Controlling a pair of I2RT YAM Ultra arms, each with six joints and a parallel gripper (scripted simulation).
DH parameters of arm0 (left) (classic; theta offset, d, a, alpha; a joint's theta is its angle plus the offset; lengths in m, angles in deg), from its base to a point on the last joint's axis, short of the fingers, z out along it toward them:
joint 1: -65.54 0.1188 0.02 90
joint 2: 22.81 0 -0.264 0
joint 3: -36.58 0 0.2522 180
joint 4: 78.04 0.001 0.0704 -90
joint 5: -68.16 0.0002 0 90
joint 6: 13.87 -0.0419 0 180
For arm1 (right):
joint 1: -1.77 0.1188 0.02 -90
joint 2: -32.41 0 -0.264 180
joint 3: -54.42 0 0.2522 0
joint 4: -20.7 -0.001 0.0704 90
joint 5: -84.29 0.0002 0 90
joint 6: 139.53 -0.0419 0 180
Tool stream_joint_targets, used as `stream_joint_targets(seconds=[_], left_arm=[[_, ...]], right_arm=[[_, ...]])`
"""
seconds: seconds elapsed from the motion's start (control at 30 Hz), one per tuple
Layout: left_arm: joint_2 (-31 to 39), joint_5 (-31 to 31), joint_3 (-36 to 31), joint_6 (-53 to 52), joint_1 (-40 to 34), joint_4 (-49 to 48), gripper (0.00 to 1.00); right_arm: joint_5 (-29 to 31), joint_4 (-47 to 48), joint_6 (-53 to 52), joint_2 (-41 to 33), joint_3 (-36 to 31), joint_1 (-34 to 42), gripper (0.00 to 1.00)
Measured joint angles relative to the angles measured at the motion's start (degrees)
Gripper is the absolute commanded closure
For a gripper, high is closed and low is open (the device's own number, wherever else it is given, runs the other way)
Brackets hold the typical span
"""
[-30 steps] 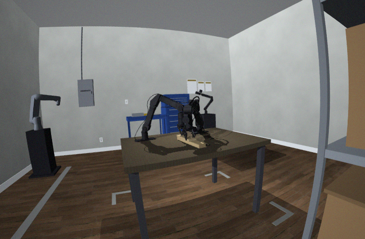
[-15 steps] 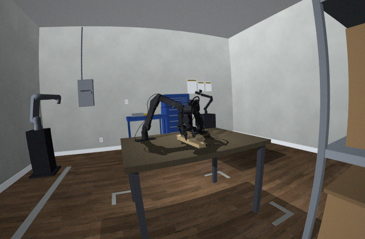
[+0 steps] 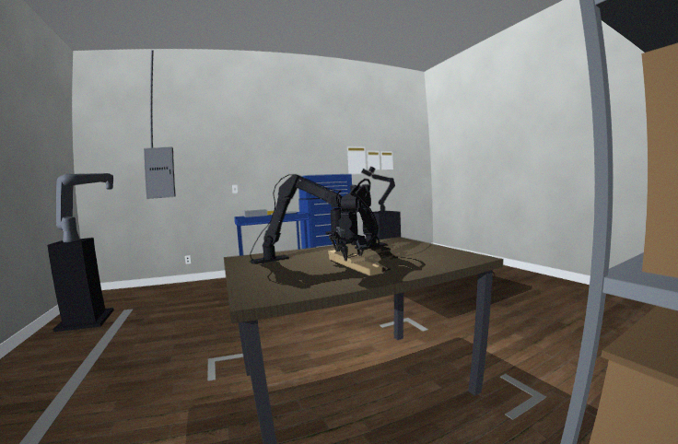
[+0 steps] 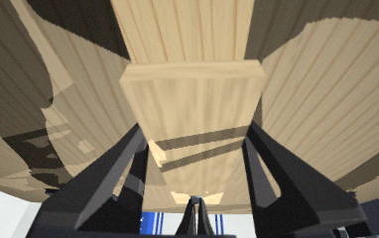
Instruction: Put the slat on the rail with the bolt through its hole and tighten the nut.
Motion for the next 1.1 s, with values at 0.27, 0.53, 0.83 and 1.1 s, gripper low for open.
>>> stream_joint_targets(seconds=[0.27, 0.53, 0.83, 1.1], left_arm=[[0.0, 0.0, 0.0, 0.0, 0.0, 0.0, 0.28], [0.0, 0.0, 0.0, 0.0, 0.0, 0.0, 0.28], [0.0, 0.0, 0.0, 0.0, 0.0, 0.0, 0.28], [0.0, 0.0, 0.0, 0.0, 0.0, 0.0, 0.28]], right_arm=[[0.0, 0.0, -14.7, 0.0, 0.0, 0.0, 0.88], [0.0, 0.0, -32.1, 0.0, 0.0, 0.0, 0.88], [0.0, 0.0, -48.7, 0.0, 0.0, 0.0, 0.88], [0.0, 0.0, -64.5, 0.0, 0.0, 0.0, 0.88]])
